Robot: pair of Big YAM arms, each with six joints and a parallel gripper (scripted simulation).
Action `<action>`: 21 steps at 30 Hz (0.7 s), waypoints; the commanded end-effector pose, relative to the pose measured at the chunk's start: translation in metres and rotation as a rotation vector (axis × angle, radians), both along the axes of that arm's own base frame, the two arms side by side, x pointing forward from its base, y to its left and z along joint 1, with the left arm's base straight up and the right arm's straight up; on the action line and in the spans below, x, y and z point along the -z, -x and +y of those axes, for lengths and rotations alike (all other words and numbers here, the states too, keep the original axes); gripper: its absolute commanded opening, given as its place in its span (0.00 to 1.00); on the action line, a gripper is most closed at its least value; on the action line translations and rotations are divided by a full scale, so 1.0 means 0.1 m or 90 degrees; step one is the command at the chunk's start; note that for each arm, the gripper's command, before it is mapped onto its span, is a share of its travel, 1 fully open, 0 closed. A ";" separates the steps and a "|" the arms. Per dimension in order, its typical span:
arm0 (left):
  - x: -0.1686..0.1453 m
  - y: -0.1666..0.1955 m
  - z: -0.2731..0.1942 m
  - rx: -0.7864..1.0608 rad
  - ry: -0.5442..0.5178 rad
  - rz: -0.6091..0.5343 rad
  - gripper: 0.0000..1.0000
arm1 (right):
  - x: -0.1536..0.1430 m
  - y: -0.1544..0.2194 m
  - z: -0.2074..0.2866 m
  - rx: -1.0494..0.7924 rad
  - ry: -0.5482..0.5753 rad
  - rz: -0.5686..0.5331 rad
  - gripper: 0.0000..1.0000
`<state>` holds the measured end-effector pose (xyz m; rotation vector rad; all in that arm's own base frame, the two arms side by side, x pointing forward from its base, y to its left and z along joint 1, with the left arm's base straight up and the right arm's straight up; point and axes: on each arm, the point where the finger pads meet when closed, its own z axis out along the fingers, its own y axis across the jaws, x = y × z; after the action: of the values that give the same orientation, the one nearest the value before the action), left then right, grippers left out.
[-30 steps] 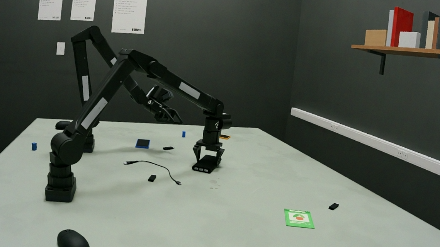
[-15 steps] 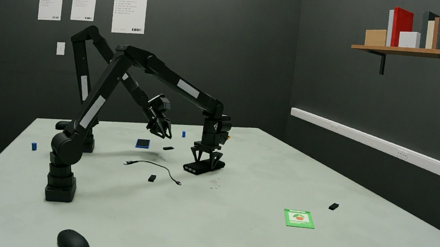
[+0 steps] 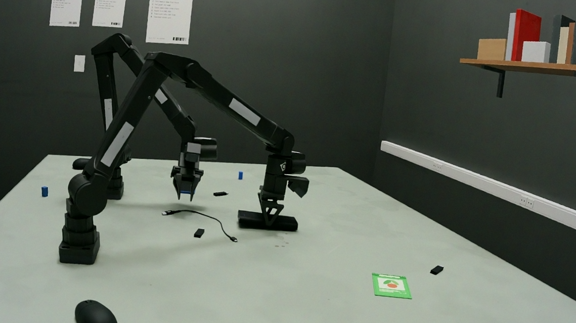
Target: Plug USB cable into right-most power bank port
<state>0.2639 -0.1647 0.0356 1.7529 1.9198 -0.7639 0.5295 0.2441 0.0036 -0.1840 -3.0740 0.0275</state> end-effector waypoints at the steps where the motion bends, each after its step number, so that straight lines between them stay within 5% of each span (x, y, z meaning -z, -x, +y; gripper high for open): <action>1: -0.20 -0.02 -0.17 0.186 -0.027 -0.086 0.39 | -0.57 -0.15 -0.10 0.173 -0.018 -0.069 0.79; 9: -0.11 0.27 -0.25 0.460 -0.120 -0.174 0.39 | -0.65 -0.04 -0.31 0.391 -0.014 -0.068 0.79; 21: 0.11 0.32 -0.18 0.683 -0.227 -0.225 0.39 | -0.74 0.10 -0.54 0.618 -0.011 -0.068 0.79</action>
<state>0.2132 -0.1703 0.0179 2.8758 0.9640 -0.3857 0.4990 0.1913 0.0281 -1.4094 -2.7526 0.0722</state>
